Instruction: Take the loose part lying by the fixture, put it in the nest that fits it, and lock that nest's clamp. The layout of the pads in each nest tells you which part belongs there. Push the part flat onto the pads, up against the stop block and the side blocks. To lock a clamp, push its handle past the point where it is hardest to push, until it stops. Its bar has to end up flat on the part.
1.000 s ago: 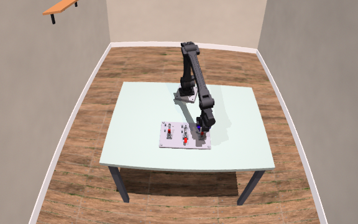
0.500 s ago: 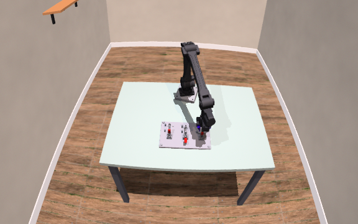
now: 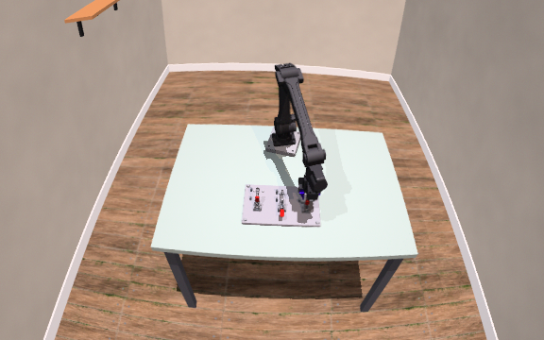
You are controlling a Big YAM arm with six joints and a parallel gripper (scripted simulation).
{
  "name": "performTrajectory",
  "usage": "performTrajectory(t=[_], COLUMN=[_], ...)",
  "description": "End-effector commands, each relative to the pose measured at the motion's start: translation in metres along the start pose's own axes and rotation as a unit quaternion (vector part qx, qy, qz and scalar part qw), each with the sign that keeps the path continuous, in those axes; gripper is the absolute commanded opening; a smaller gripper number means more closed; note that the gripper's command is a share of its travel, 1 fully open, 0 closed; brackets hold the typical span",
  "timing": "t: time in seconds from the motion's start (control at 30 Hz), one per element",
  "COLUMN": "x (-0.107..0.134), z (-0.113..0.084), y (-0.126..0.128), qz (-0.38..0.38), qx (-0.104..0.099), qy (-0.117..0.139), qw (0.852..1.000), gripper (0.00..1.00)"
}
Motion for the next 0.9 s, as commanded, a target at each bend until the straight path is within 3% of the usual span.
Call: performTrajectory(t=[0.0,0.3,0.87], x=[-0.006,-0.006,-0.003], z=[0.0,0.002,0.04], y=[-0.003,-0.003,-0.005], qz=[0.002,0.002,0.001], qx=[-0.003,-0.003,0.0], qy=[-0.004,-0.003,0.002], qw=[1.0,1.0,1.0], gripper=[0.45,0.45,0.45])
Point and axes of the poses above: the point where the finger pads meet when closed, its own z axis out along the fingers, its own y axis across the jaws, x = y × z, the point moved 4 cm from there along -z, back along the fingers, and after that the axes turned 14 degrees about z, right-handed, at the moved point
